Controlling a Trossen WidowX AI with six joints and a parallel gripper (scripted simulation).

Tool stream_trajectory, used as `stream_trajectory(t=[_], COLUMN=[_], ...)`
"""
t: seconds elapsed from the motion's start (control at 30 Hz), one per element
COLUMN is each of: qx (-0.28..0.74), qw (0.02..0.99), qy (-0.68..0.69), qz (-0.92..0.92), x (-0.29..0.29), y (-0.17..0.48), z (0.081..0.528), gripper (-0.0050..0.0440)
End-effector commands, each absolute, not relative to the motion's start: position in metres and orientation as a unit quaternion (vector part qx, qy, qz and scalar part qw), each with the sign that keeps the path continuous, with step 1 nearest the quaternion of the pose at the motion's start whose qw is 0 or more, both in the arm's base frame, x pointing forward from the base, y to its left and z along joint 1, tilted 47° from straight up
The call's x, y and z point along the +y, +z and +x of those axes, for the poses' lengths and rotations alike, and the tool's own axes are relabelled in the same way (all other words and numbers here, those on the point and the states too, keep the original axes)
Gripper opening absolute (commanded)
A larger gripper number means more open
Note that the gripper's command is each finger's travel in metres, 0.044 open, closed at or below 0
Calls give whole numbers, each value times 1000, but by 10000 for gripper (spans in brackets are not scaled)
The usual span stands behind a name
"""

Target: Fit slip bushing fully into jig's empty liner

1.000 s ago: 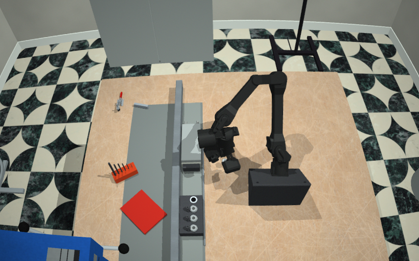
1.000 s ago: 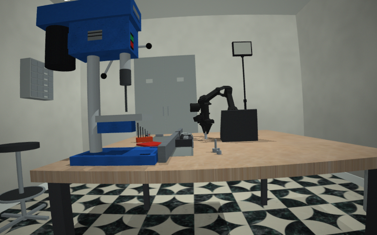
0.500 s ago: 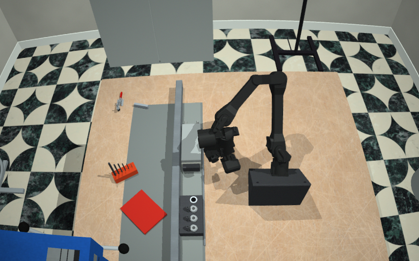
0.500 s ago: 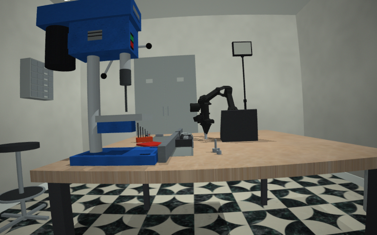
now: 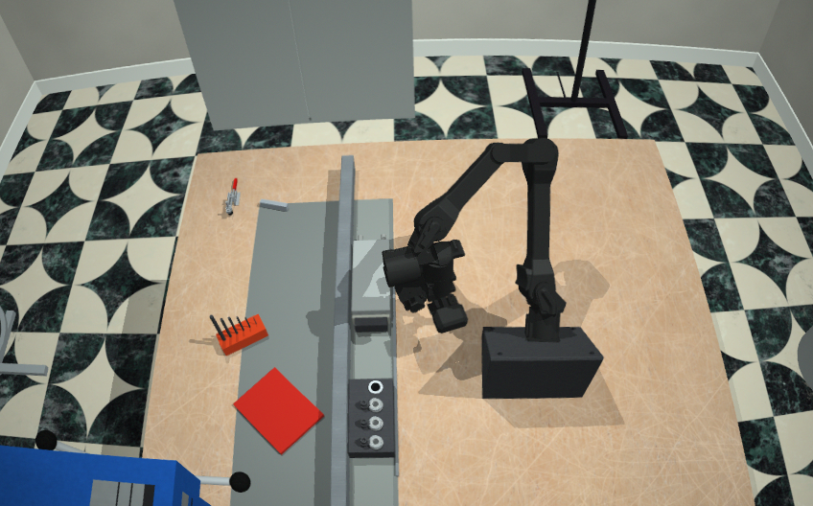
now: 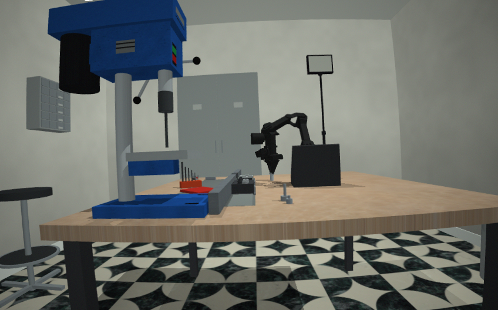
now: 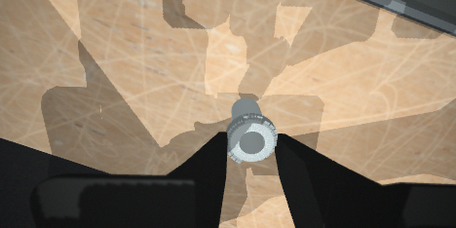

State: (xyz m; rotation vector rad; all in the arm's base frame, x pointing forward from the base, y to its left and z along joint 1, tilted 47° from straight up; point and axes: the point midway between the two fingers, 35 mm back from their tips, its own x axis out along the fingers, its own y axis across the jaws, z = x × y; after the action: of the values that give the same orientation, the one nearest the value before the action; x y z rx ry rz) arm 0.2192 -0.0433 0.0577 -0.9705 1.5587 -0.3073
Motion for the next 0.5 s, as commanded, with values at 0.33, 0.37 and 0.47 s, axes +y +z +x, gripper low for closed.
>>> stream_trajectory(t=[0.33,0.37,0.47], qx=[665,665,666], qw=[606,605,604], qy=[-133,-133,-132], qz=[-416,-417,-418], x=[-14,-17,-19], y=[85,83,81], z=[220,220,219], gripper=[-20,-27,-50])
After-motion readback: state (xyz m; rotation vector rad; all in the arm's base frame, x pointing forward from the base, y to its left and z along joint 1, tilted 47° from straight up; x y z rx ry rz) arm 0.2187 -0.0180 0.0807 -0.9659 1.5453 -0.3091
